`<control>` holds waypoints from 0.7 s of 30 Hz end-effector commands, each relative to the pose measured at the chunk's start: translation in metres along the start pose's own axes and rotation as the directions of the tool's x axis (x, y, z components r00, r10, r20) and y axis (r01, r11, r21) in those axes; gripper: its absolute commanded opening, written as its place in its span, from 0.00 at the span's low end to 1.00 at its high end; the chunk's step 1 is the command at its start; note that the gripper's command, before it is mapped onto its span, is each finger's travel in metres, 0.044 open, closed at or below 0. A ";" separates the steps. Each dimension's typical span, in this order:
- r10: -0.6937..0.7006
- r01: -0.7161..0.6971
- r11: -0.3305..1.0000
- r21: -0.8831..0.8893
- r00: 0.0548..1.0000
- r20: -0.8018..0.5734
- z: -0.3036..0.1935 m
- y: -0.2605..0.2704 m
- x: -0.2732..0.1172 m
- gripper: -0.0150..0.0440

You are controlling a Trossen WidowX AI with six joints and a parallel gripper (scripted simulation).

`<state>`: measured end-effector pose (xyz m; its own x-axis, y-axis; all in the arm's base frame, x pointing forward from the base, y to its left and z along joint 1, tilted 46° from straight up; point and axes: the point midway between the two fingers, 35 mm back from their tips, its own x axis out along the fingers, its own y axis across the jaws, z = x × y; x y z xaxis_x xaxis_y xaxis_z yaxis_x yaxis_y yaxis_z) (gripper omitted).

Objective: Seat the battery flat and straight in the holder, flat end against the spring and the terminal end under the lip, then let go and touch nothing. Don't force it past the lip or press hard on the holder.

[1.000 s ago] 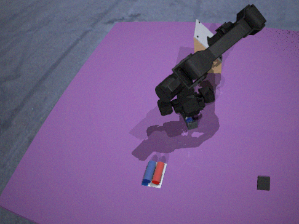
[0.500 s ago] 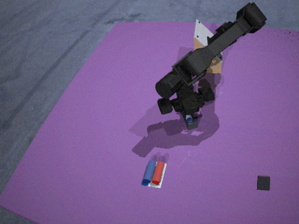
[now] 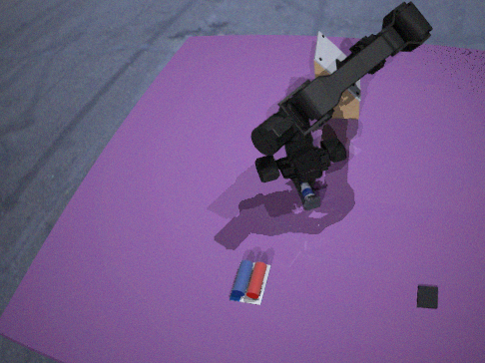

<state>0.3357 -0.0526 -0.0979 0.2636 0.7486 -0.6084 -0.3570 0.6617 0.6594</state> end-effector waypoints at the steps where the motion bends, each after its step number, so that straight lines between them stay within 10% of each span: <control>1: 0.001 -0.001 1.000 -0.003 1.000 0.005 -0.005 0.001 -0.001 0.39; 17: 0.000 0.000 1.000 -0.003 1.000 0.009 -0.007 0.001 -0.001 0.39; 21: 0.000 0.000 1.000 -0.003 1.000 0.009 -0.007 0.001 -0.001 0.56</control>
<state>0.3290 -0.0536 -0.0997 0.2712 0.7486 -0.6051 -0.3547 0.6621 0.6601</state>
